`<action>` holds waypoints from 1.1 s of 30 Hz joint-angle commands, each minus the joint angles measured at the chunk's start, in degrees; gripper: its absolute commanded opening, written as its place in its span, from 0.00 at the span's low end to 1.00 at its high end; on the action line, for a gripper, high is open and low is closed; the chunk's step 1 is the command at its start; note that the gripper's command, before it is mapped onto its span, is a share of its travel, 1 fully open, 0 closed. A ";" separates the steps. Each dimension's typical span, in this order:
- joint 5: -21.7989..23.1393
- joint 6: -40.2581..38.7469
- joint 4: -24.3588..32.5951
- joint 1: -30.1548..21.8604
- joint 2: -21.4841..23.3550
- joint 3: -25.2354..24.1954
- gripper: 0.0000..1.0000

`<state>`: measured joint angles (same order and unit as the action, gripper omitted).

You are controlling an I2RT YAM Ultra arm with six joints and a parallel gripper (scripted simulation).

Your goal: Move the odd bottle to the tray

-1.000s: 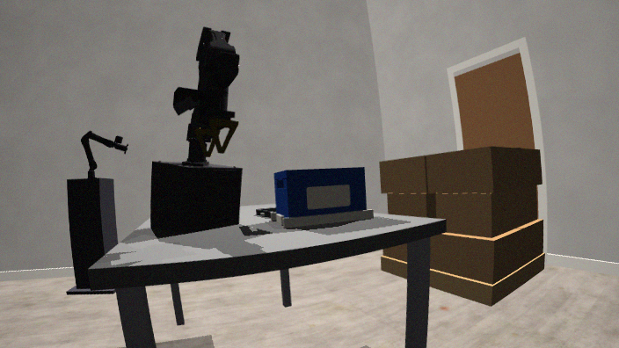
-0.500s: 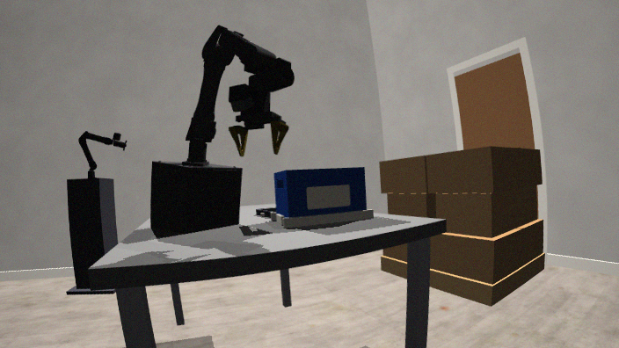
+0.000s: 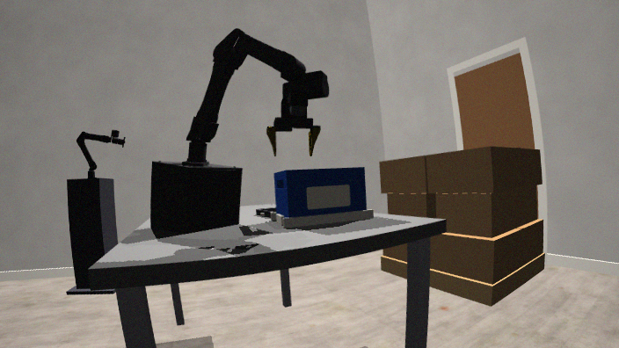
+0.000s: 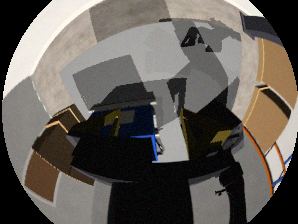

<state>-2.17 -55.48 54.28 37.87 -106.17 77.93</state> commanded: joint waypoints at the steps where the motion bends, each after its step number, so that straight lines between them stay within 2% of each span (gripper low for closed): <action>1: -1.13 3.78 2.07 -2.54 -0.49 3.31 1.00; 2: -1.13 3.78 2.07 -2.54 -0.49 3.31 1.00; 4: -1.62 6.95 2.68 -7.39 -2.00 5.53 1.00; 6: -1.80 7.85 3.13 -8.71 -2.66 6.49 1.00; 16: -3.27 17.00 5.07 -22.70 -7.25 13.21 1.00; 19: -3.34 17.34 5.32 -23.20 -7.60 13.72 1.00; 22: -3.81 20.22 6.10 -27.59 -9.17 16.03 1.00; 26: -4.13 22.13 6.75 -30.43 -10.32 17.73 1.00; 28: -4.20 22.41 7.02 -30.85 -9.03 18.19 1.00; 33: -4.23 22.47 7.25 -29.79 -9.11 18.47 1.00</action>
<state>-5.65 -33.87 60.12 7.40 -116.66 94.02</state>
